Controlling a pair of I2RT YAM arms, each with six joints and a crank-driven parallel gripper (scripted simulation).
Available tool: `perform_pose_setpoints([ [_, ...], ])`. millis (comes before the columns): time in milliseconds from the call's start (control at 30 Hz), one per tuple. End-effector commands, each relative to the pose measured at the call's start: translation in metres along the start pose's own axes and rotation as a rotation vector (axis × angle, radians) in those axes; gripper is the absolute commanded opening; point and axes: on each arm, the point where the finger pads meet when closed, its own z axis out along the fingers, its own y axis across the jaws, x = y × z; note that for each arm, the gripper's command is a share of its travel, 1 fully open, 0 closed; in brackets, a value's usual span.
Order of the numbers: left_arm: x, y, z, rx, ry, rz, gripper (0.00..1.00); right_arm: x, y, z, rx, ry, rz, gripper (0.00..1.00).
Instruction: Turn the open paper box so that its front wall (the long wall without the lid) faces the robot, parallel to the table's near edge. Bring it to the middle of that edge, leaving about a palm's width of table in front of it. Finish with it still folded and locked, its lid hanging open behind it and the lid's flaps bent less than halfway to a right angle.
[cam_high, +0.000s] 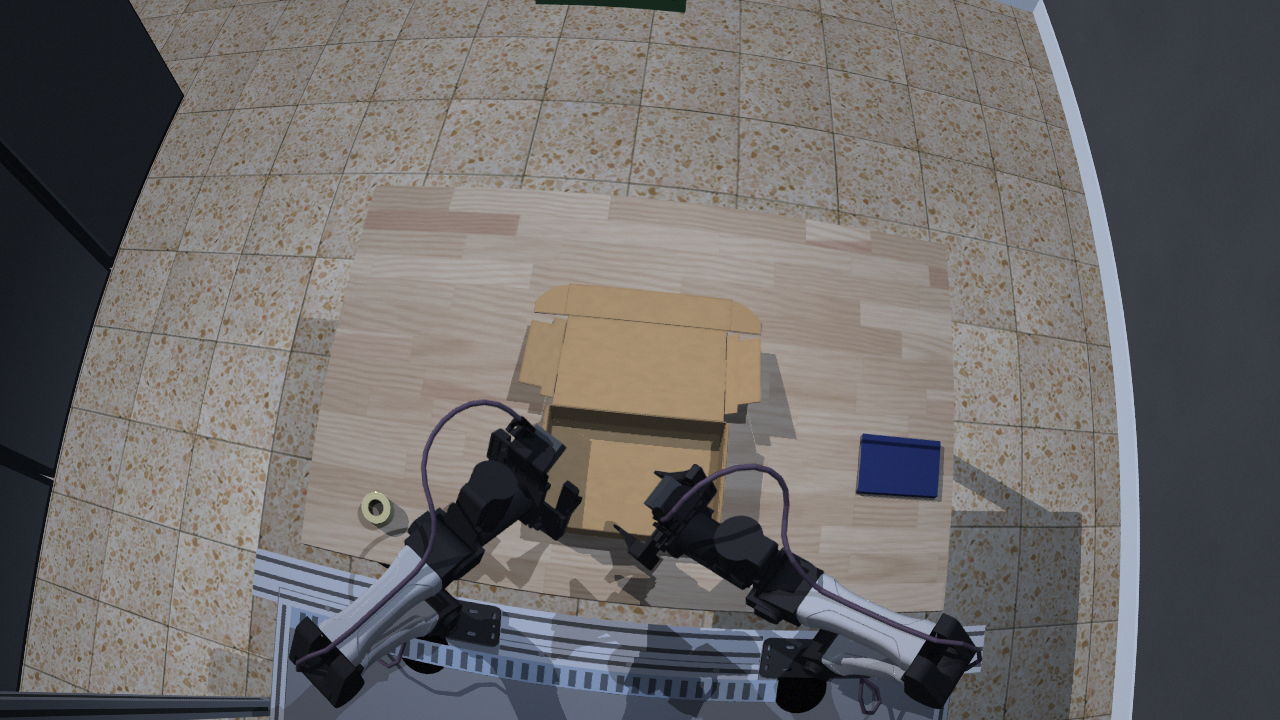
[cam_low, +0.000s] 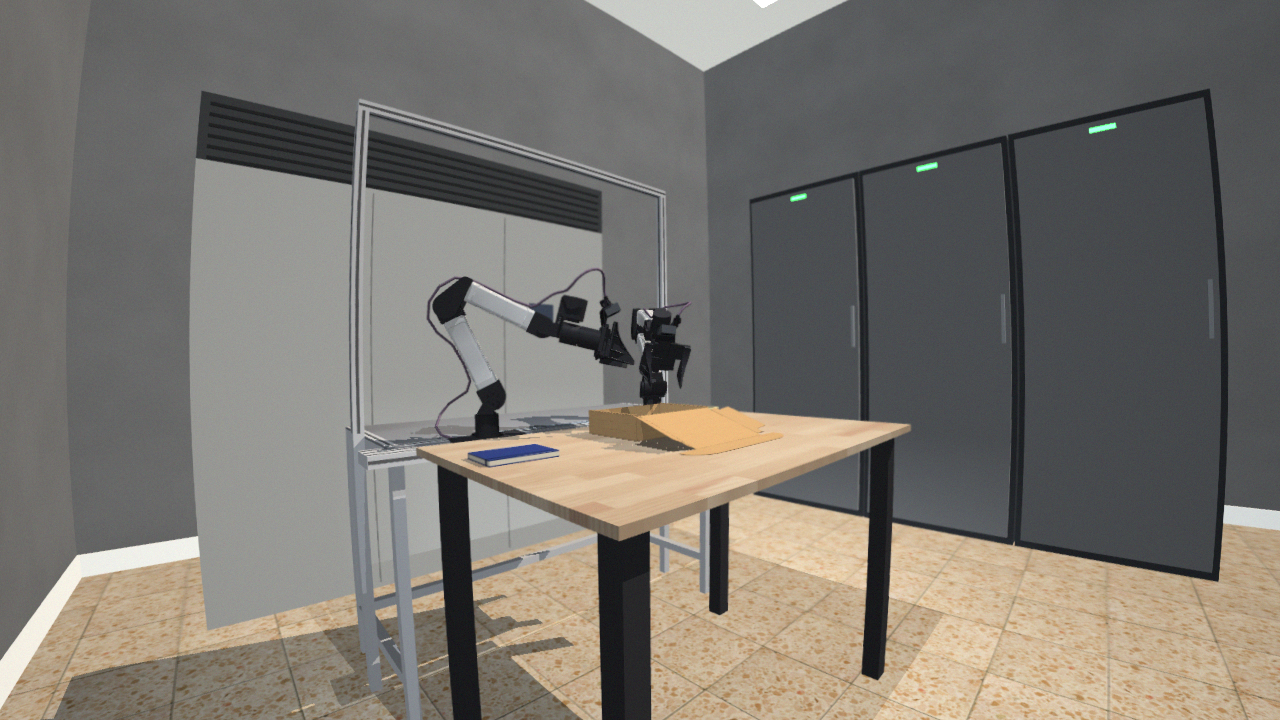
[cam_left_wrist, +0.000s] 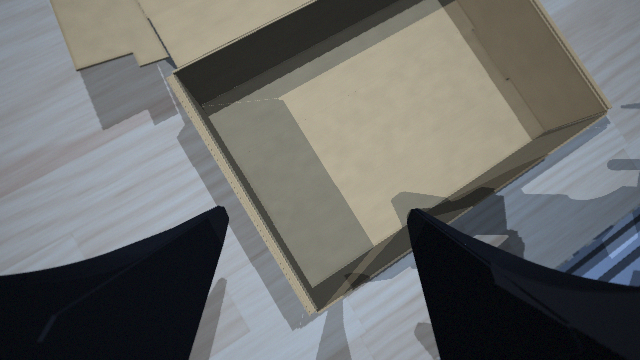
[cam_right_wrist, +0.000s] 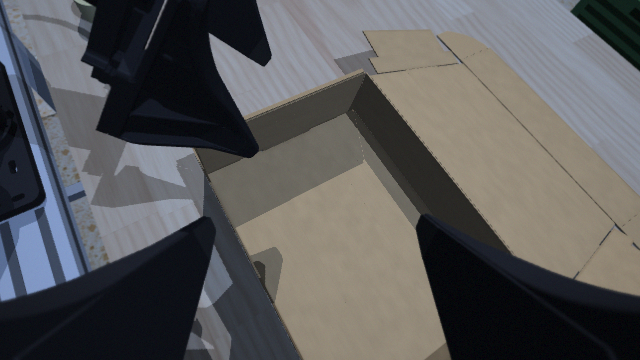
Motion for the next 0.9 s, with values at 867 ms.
perform_pose_setpoints([
  [867,0.031,-0.065,-0.011,0.301,-0.454,0.224,1.00,-0.008,0.000,0.000,0.001,-0.022,0.000,1.00],
])
